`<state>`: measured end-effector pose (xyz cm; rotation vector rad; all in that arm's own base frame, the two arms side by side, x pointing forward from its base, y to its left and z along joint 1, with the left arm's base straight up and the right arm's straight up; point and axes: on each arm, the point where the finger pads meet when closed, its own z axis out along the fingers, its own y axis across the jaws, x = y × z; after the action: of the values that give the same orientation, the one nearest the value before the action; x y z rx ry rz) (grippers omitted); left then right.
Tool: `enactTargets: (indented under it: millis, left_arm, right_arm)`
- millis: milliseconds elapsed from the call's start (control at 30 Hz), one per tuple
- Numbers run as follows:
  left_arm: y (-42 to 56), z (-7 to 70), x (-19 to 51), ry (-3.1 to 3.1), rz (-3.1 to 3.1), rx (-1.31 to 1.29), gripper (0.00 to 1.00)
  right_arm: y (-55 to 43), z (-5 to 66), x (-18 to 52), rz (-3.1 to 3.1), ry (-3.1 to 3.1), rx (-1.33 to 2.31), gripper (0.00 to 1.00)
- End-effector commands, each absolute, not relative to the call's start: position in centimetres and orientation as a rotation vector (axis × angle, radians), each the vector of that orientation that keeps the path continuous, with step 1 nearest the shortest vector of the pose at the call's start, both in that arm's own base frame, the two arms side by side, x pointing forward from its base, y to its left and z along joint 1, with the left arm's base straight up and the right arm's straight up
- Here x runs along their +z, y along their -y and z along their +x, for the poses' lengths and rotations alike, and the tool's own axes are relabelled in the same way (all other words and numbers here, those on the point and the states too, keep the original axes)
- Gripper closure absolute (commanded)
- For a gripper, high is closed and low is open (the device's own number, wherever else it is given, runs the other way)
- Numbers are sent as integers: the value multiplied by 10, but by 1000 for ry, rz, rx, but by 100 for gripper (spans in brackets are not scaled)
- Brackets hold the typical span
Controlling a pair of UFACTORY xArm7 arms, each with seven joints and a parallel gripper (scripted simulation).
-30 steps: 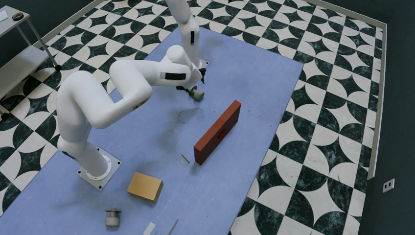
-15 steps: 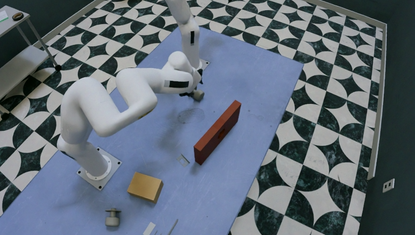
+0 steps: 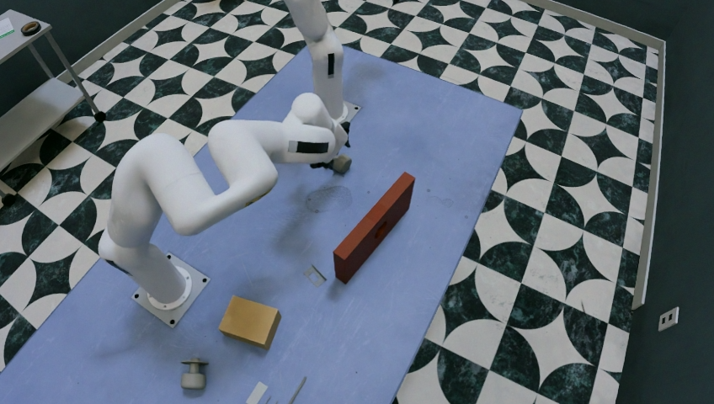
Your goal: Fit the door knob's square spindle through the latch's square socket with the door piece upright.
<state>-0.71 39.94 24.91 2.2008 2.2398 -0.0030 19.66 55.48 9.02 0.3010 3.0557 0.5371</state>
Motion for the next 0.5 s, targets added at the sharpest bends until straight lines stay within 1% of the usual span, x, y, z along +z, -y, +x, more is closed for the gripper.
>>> enactTargets:
  millis: [0,467]
  left_arm:
    - [-400,-7,250,-2241,2202,0,0]
    - [-400,-7,250,-2241,2202,0,0]
  right_arm:
    - [-558,197,86,301,-3054,542,9]
    - [-561,198,76,301,-3054,542,9]
